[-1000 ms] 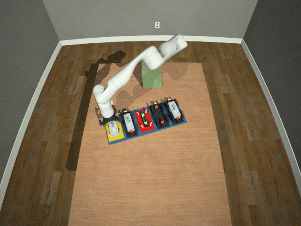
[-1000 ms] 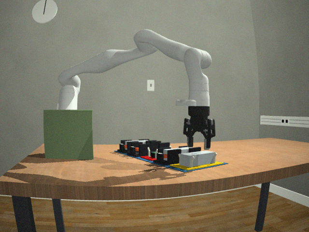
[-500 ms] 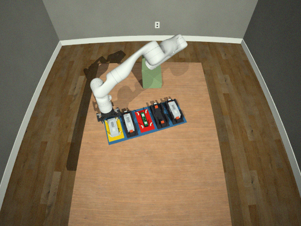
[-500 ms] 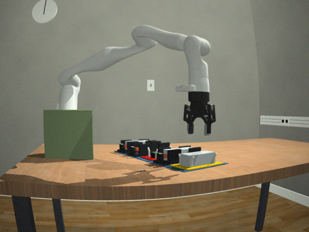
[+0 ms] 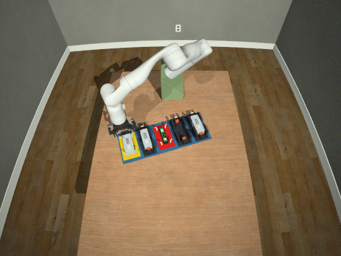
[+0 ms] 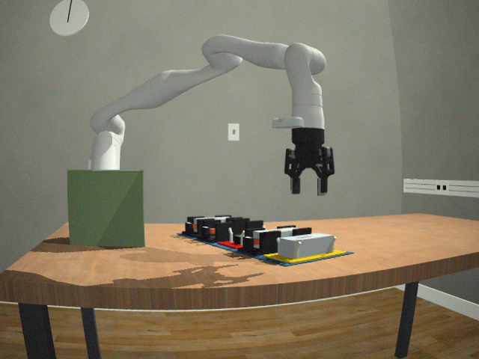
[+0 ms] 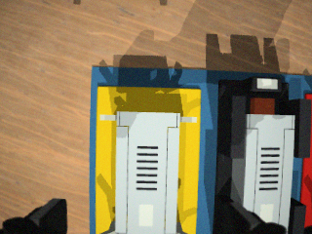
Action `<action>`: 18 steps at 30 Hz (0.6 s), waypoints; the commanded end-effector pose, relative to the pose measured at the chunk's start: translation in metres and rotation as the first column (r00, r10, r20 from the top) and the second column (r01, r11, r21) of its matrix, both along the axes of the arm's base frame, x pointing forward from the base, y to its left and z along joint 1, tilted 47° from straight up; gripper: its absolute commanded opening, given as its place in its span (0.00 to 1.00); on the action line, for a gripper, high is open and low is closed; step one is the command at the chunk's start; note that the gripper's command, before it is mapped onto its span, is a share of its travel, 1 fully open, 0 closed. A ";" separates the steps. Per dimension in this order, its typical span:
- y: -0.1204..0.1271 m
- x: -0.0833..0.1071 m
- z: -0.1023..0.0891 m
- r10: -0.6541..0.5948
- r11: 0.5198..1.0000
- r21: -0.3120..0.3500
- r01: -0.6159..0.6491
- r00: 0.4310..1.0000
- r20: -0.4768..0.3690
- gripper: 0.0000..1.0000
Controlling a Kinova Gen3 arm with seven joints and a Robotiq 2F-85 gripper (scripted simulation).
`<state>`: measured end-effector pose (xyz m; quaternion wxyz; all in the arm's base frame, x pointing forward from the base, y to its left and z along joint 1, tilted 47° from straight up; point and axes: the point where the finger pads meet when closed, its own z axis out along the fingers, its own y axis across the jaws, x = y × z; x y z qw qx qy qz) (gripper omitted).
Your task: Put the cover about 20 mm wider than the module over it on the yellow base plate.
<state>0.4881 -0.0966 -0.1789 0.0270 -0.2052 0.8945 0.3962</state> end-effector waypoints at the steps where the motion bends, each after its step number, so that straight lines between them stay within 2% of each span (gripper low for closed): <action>1: 0.001 0.000 -0.001 -0.001 1.000 -0.001 0.001 1.000 0.002 1.00; 18: 0.006 0.000 -0.006 -0.001 1.000 -0.001 0.001 1.000 0.002 1.00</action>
